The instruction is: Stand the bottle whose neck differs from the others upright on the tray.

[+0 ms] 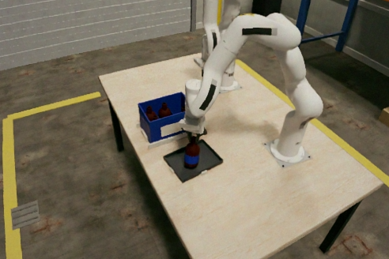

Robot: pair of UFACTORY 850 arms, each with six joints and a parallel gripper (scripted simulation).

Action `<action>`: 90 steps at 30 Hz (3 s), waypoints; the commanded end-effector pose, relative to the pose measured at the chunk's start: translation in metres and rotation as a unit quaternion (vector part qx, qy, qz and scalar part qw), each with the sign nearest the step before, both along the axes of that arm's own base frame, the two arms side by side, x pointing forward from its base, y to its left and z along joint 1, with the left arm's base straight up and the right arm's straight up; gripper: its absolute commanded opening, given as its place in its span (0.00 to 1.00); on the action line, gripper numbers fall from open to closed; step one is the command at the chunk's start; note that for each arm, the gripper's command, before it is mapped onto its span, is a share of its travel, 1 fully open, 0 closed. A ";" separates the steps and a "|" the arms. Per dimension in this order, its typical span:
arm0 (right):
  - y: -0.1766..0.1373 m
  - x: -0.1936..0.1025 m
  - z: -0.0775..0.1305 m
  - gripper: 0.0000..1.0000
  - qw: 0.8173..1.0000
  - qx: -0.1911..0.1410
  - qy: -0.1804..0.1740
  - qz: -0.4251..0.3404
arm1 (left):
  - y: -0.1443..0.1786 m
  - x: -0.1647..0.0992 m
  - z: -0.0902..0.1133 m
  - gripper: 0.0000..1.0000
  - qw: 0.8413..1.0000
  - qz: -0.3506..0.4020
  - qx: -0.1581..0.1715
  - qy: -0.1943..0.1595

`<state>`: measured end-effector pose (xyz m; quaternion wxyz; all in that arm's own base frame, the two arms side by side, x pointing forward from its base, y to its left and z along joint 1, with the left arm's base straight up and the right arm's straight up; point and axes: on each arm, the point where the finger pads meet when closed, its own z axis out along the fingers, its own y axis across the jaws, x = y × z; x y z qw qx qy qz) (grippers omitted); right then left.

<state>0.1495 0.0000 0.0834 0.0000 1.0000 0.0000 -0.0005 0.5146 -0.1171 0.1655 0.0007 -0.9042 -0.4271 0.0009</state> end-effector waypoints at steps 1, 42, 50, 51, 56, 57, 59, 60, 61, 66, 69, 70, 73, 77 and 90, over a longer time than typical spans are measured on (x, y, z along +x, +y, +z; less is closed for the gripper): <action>0.000 0.001 0.000 1.00 1.000 0.000 0.000 0.000 | 0.000 0.001 -0.001 0.00 1.000 0.000 0.000 -0.001; 0.000 0.001 0.000 1.00 1.000 0.000 0.000 0.000 | 0.000 0.001 -0.009 0.00 1.000 0.000 0.000 -0.001; 0.000 0.001 0.000 1.00 1.000 0.000 0.000 0.000 | 0.000 0.001 -0.009 1.00 1.000 0.000 0.000 -0.001; 0.000 0.001 0.000 1.00 1.000 0.000 0.000 0.000 | 0.000 0.001 -0.009 1.00 1.000 0.000 0.000 -0.001; 0.000 0.001 0.000 1.00 1.000 0.000 0.000 0.000 | 0.000 0.001 -0.009 1.00 1.000 0.000 0.000 -0.001; 0.000 0.001 0.000 1.00 1.000 0.000 0.000 0.000 | 0.000 0.001 -0.009 1.00 1.000 0.000 0.000 -0.001; 0.000 0.001 0.000 1.00 1.000 0.000 0.000 0.000 | 0.000 0.001 -0.009 1.00 1.000 0.000 0.000 -0.001; 0.000 0.001 0.000 1.00 1.000 0.000 0.000 0.000 | 0.000 0.001 -0.009 1.00 1.000 0.000 0.000 -0.001; 0.000 0.001 0.000 1.00 1.000 0.000 0.000 0.000 | 0.000 0.001 -0.009 1.00 1.000 0.000 0.000 -0.001; 0.000 0.001 0.000 1.00 1.000 0.000 0.000 0.000 | 0.000 0.001 -0.009 1.00 1.000 0.000 0.000 -0.001; 0.000 0.001 0.000 1.00 1.000 0.000 0.000 0.000 | 0.000 0.001 -0.009 1.00 1.000 0.000 0.000 -0.001; 0.000 0.001 0.000 1.00 1.000 0.000 0.000 0.000 | 0.000 0.001 -0.009 1.00 1.000 0.000 0.000 -0.001; 0.000 0.001 0.000 1.00 1.000 0.000 0.000 0.000 | 0.000 0.001 -0.009 1.00 1.000 0.000 0.000 -0.001; 0.000 0.001 0.000 1.00 1.000 0.000 0.000 0.000 | 0.000 0.001 -0.009 1.00 1.000 0.000 0.000 -0.001; 0.000 0.001 0.000 1.00 1.000 0.000 0.000 0.000 | 0.000 0.001 -0.009 1.00 1.000 0.000 0.000 -0.001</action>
